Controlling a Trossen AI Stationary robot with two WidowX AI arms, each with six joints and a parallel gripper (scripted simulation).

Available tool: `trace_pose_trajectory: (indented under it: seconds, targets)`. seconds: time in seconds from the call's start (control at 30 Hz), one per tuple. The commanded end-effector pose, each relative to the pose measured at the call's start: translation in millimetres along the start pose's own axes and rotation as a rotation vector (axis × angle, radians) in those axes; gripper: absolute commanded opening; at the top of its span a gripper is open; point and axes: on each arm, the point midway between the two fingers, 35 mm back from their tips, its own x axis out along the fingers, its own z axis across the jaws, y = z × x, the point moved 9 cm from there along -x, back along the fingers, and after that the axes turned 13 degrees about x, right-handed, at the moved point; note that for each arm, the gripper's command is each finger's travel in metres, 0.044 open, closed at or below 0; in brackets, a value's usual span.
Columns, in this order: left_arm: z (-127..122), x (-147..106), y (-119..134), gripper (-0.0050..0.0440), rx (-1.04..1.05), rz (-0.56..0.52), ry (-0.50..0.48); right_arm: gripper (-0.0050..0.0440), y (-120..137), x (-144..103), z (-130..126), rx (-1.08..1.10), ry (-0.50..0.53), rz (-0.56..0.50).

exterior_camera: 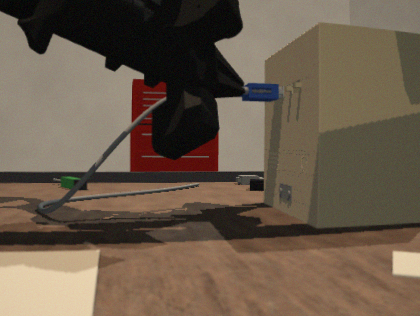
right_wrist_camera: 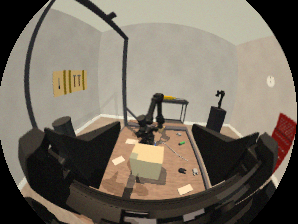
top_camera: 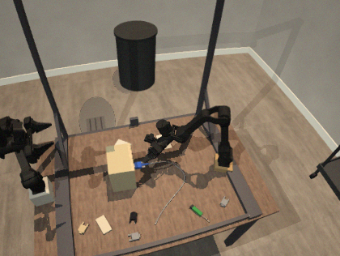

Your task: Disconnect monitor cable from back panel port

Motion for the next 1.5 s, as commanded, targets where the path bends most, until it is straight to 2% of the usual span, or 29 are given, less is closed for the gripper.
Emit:
trace_pose_trajectory:
  seconds: [0.0, 0.77, 1.47]
  targets:
    - [11, -1, -1, 0.0000, -0.064, -0.014, 0.020, 0.0440, -3, 0, 2, -0.007, -0.004, -0.001]
    - [27, 0, 5, 0.0000, -0.246, -0.045, 0.144, 0.0440, -3, 0, 2, -0.007, -0.004, -0.001]
    - [27, 0, 5, 0.0000, -0.253, -0.046, 0.149, 0.0440, -3, 0, 2, -0.007, -0.004, -0.001]
